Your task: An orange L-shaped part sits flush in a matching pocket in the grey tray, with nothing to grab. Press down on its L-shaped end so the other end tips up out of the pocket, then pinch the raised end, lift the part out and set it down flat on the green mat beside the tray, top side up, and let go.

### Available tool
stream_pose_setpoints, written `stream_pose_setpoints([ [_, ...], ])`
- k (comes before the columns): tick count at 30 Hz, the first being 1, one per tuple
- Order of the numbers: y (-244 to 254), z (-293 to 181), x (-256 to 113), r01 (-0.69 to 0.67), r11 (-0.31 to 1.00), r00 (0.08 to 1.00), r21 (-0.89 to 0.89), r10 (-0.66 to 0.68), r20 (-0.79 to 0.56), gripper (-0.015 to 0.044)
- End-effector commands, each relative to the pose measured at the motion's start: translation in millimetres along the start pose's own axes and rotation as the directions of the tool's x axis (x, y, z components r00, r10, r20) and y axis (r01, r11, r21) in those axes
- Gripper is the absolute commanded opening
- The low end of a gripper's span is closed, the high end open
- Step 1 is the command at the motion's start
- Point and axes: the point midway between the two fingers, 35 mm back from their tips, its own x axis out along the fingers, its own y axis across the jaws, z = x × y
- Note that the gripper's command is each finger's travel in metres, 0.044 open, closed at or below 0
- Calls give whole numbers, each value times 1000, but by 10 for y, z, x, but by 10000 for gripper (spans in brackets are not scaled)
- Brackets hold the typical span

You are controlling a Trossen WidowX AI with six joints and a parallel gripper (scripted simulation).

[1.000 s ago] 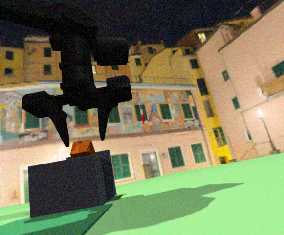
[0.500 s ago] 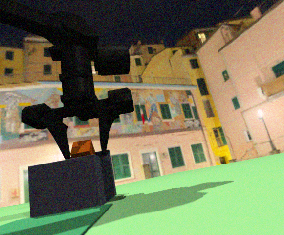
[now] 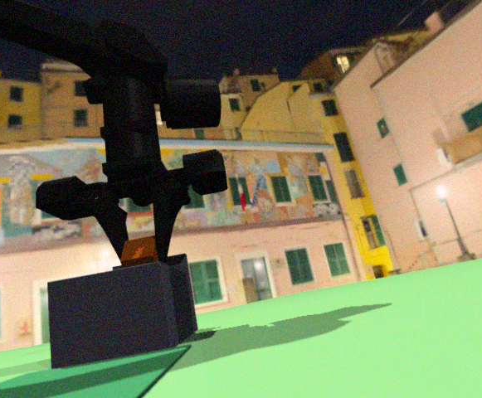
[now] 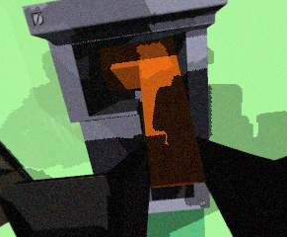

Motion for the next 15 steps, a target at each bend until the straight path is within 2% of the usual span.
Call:
stream_pose_setpoints([
  [1, 0, 0, -2, 0, 1000, 1000, 0, 0, 0, 82],
  [4, 0, 0, -2, 0, 1000, 1000, 0, 0, 0, 3],
  [15, 1, 2, -68, -1, 1000, 1000, -1, 1, 1, 0],
])
